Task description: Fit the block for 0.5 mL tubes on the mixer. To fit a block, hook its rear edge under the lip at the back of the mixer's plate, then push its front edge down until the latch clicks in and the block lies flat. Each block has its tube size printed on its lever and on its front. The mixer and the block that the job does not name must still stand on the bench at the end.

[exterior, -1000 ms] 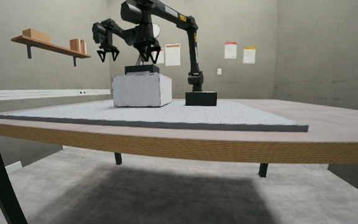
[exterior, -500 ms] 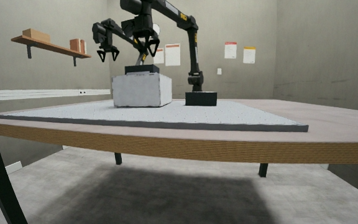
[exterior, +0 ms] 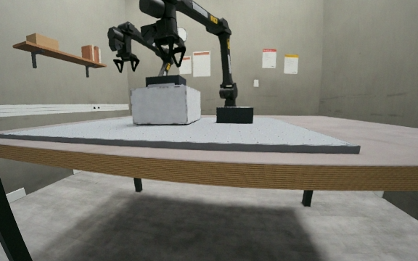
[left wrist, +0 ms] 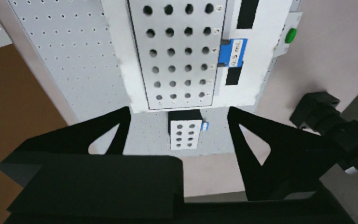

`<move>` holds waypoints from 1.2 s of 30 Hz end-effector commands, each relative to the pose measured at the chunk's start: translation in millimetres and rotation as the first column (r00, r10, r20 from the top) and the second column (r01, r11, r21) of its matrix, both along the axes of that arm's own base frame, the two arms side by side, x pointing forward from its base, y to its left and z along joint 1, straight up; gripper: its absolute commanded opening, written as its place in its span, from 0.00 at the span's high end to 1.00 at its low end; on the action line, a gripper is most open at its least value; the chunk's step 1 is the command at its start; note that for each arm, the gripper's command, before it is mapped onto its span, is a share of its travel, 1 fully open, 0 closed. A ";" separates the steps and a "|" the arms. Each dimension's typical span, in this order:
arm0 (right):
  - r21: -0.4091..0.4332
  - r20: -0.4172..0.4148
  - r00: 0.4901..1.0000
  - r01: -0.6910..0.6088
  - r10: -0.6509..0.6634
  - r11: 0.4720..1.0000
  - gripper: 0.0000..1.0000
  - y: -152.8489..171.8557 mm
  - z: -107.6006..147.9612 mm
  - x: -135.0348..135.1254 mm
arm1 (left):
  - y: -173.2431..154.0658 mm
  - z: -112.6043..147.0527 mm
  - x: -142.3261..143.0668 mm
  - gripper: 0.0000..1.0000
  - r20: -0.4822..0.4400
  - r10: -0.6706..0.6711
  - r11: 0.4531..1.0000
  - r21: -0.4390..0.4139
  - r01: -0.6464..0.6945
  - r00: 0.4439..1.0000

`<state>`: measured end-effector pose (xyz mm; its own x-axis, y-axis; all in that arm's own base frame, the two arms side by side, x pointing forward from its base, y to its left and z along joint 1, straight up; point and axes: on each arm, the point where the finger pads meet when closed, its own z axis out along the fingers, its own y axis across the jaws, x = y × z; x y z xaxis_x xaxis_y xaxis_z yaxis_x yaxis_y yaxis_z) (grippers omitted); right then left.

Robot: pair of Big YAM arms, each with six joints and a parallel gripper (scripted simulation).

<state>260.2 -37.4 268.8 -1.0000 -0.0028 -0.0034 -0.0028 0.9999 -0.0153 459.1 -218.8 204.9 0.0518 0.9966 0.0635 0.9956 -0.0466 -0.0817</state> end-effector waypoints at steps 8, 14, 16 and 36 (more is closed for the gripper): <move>-0.009 0.057 0.998 0.013 -0.013 1.000 0.00 -4.2 14.5 10.9 | -10.7 11.8 7.4 0.00 -0.004 -0.004 1.000 0.000 0.004 1.000; -0.010 0.072 0.997 0.013 -0.012 1.000 0.00 -4.6 20.7 14.0 | -13.4 29.9 12.4 0.00 0.027 0.003 1.000 -0.015 -0.003 1.000; -0.011 0.076 0.997 0.013 -0.012 1.000 0.00 -4.7 22.6 15.0 | -14.1 35.1 13.7 0.00 0.031 0.003 1.000 -0.017 -0.003 1.000; -0.013 0.089 0.996 0.013 -0.012 1.000 0.00 -5.1 29.1 18.4 | 39.4 79.6 -18.5 0.00 0.083 0.232 0.972 -0.048 -0.229 0.969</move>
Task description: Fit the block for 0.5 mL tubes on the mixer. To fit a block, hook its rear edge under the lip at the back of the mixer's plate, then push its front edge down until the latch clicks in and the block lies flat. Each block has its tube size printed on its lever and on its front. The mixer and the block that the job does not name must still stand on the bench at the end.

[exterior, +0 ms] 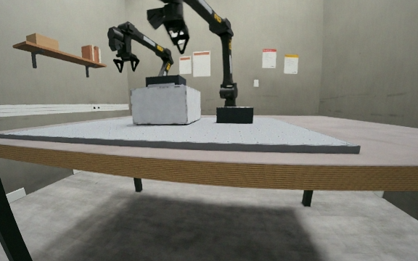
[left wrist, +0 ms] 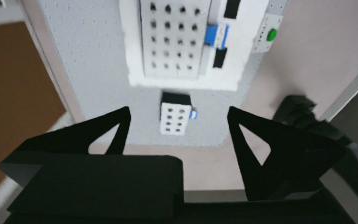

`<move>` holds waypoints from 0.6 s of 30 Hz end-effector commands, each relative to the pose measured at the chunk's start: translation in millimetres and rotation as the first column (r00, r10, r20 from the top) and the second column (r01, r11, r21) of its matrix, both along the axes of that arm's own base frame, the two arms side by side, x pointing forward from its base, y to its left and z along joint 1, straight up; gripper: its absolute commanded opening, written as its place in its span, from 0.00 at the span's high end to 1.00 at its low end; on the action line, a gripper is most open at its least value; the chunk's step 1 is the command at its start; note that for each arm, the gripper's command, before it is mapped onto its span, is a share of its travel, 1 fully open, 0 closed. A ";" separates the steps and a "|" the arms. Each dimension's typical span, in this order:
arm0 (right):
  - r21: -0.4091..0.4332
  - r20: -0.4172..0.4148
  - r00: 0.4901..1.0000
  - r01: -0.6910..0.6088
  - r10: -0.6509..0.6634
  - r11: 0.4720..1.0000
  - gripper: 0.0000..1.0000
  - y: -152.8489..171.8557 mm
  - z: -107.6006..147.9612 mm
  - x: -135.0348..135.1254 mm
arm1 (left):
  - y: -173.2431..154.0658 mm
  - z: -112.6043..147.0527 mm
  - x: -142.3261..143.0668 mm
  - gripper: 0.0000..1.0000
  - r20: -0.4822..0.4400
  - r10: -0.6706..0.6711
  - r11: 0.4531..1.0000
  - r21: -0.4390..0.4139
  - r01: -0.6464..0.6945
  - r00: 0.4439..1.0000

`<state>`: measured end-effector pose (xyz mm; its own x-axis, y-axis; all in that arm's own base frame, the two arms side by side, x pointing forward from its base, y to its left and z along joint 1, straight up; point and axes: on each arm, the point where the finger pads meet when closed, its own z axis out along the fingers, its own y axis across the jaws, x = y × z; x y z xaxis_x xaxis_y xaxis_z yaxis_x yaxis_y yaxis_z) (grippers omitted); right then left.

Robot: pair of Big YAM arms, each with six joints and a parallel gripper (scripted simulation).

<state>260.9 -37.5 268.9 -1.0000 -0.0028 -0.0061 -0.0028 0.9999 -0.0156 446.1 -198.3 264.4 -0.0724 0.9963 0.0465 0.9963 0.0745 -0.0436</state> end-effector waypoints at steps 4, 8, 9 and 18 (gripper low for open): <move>-0.013 0.090 0.996 0.013 -0.011 1.000 0.00 -5.1 30.4 18.6 | 29.9 5.5 -18.4 0.00 0.029 0.193 0.981 -0.013 -0.192 0.981; -0.013 0.092 0.996 0.013 -0.011 1.000 0.00 -5.2 31.5 19.1 | 35.9 -3.3 -29.8 0.00 0.013 0.247 0.969 -0.005 -0.247 0.969; -0.013 0.092 0.996 0.013 -0.011 1.000 0.00 -5.2 31.5 19.1 | 35.9 -3.3 -29.8 0.00 0.013 0.247 0.969 -0.005 -0.247 0.969; -0.014 0.096 0.995 0.012 -0.011 1.000 0.00 -5.3 33.8 20.3 | 84.2 9.0 -64.9 0.00 0.038 0.442 0.897 -0.020 -0.441 0.896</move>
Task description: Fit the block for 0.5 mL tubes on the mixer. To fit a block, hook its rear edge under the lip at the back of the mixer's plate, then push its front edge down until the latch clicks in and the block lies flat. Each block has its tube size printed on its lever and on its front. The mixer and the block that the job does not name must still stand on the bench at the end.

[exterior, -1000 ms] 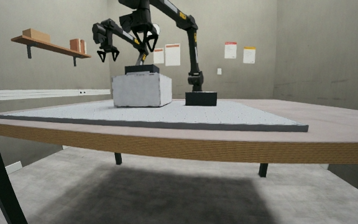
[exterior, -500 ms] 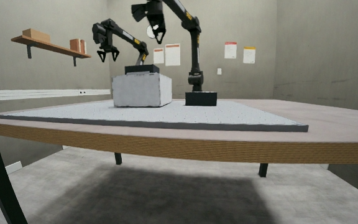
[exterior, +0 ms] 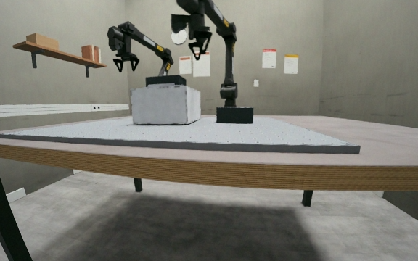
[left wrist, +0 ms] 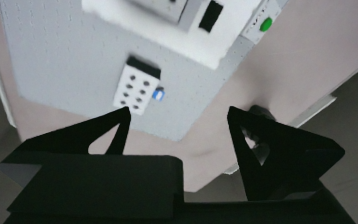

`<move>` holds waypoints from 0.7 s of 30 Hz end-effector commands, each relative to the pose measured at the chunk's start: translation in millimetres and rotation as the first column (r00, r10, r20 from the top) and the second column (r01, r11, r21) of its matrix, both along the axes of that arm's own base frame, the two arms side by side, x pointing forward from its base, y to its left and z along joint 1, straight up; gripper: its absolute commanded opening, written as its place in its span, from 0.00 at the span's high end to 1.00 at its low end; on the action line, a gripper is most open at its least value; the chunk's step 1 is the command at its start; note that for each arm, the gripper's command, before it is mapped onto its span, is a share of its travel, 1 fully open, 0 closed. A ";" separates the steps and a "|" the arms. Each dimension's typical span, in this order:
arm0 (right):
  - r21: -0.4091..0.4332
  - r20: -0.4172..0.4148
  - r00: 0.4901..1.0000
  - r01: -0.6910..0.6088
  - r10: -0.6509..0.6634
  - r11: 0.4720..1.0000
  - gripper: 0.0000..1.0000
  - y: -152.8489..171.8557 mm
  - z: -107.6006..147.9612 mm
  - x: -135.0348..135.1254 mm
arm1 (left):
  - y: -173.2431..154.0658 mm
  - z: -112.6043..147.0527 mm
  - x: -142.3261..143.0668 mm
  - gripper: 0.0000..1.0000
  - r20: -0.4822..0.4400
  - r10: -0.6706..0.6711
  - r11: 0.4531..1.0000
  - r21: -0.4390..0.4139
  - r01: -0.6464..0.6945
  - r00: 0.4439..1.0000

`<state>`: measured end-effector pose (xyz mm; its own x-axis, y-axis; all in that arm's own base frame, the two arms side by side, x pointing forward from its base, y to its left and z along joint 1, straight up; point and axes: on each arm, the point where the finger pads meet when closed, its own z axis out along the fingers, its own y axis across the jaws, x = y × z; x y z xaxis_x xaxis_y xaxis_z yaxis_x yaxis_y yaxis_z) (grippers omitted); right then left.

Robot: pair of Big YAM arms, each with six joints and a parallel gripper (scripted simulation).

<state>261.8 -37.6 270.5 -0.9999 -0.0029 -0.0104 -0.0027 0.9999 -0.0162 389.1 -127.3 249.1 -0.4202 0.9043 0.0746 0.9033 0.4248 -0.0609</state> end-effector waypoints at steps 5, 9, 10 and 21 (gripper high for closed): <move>-0.011 0.069 0.998 0.012 -0.011 1.000 0.00 -4.6 23.3 15.3 | 25.7 15.5 -24.2 0.00 0.061 0.180 0.984 -0.019 -0.179 0.982; -0.010 0.061 0.998 0.012 -0.011 1.000 0.00 -4.4 20.0 13.8 | 33.3 10.8 -24.9 0.00 0.052 0.209 0.978 -0.015 -0.208 0.977; -0.009 0.057 0.998 0.012 -0.011 1.000 0.00 -4.3 18.4 13.0 | 38.9 9.2 -28.5 0.00 0.051 0.231 0.973 -0.014 -0.230 0.972; -0.003 0.010 1.000 0.011 -0.011 1.000 0.00 -2.9 0.8 3.8 | 86.5 22.0 -73.8 0.00 0.071 0.449 0.894 -0.023 -0.448 0.891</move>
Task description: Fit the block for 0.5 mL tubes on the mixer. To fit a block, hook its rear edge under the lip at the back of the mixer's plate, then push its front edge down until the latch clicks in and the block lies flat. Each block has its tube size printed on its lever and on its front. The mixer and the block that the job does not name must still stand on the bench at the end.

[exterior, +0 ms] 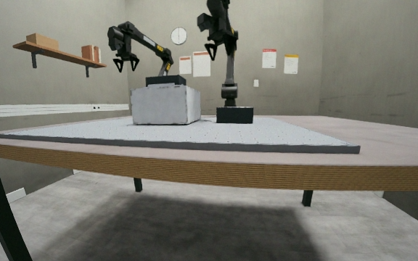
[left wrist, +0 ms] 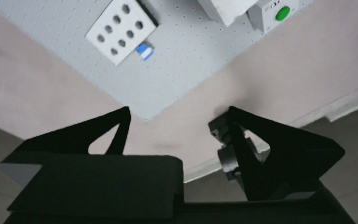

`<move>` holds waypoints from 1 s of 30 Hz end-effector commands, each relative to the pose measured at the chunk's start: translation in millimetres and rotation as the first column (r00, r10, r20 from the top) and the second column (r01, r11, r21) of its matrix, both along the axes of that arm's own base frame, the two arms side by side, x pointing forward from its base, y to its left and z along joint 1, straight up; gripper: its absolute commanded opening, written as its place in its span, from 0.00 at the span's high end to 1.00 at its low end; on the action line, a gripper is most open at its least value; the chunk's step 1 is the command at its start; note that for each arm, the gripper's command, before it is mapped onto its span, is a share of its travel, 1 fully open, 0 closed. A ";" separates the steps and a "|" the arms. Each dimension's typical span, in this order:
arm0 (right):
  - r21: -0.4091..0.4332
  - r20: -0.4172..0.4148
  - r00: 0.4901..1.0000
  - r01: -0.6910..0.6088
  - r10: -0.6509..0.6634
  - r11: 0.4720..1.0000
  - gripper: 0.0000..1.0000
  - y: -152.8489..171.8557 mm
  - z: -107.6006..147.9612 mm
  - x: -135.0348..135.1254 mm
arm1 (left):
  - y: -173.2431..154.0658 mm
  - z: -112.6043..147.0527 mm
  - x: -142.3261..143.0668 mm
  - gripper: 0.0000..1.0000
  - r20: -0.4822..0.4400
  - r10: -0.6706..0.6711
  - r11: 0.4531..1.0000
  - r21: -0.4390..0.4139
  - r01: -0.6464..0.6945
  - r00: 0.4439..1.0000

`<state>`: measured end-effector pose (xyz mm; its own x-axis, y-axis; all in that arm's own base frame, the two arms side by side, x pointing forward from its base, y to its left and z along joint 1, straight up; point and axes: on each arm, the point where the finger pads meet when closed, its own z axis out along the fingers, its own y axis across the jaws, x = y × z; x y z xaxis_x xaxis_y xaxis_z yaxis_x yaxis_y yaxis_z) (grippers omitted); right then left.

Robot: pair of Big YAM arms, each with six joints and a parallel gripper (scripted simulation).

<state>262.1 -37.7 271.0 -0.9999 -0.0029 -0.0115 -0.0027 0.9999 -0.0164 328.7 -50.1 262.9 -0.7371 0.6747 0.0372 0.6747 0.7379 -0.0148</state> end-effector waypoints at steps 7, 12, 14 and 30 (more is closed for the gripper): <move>-0.001 -0.006 1.000 0.011 -0.011 1.000 0.00 -2.5 -5.2 0.5 | 26.0 -6.0 -23.4 0.00 -0.004 0.147 0.989 0.001 -0.147 0.989; -0.002 -0.004 1.000 0.011 -0.011 1.000 0.00 -2.5 -4.0 1.3 | 49.9 3.1 -42.6 0.00 0.027 0.264 0.965 -0.005 -0.264 0.964; -0.003 0.004 1.000 0.011 -0.011 1.000 0.00 -2.8 -0.9 3.0 | 56.9 8.6 -50.2 0.00 0.038 0.301 0.954 -0.008 -0.301 0.953; -0.009 0.053 0.999 0.010 -0.010 1.000 0.00 -4.3 19.3 14.0 | 81.3 -0.7 -59.5 0.00 0.042 0.539 0.842 -0.010 -0.539 0.841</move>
